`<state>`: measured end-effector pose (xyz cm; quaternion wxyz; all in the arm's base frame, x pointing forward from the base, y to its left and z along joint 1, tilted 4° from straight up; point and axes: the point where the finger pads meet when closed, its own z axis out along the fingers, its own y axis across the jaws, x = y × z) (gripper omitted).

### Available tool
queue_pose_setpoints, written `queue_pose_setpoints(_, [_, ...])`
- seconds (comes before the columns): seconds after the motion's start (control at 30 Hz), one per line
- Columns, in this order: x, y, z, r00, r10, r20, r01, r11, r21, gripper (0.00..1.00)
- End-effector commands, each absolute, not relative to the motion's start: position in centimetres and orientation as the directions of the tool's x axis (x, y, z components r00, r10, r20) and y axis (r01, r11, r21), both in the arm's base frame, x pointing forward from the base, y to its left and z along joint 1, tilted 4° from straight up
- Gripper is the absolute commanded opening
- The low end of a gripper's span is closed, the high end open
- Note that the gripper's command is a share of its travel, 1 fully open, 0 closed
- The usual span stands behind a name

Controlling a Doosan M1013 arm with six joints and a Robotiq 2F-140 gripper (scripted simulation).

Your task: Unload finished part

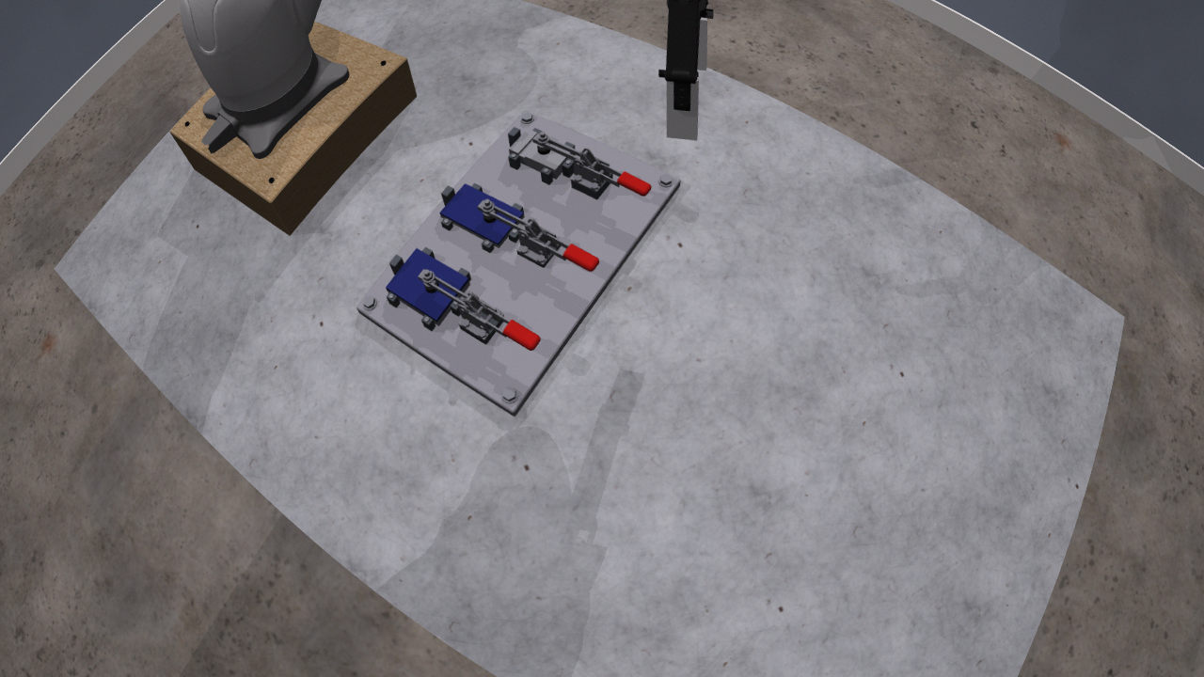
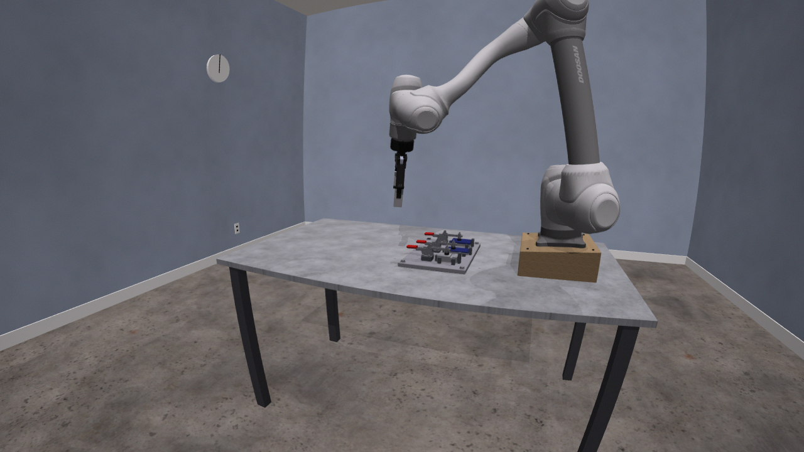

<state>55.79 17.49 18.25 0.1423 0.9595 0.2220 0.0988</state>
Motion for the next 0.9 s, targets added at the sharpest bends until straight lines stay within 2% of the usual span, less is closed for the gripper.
queue_pose_setpoints(0.0, [55.8,17.5,18.3,0.882,0.454,0.126,0.398,-0.861,0.317,1.0])
queue_pose_setpoints(0.6, [55.7,17.4,18.3,0.882,0.455,0.125,0.399,-0.861,0.315,1.0])
queue_pose_setpoints(0.87, [51.7,11.7,20.3,0.865,0.493,0.095,0.465,-0.857,0.221,1.0])
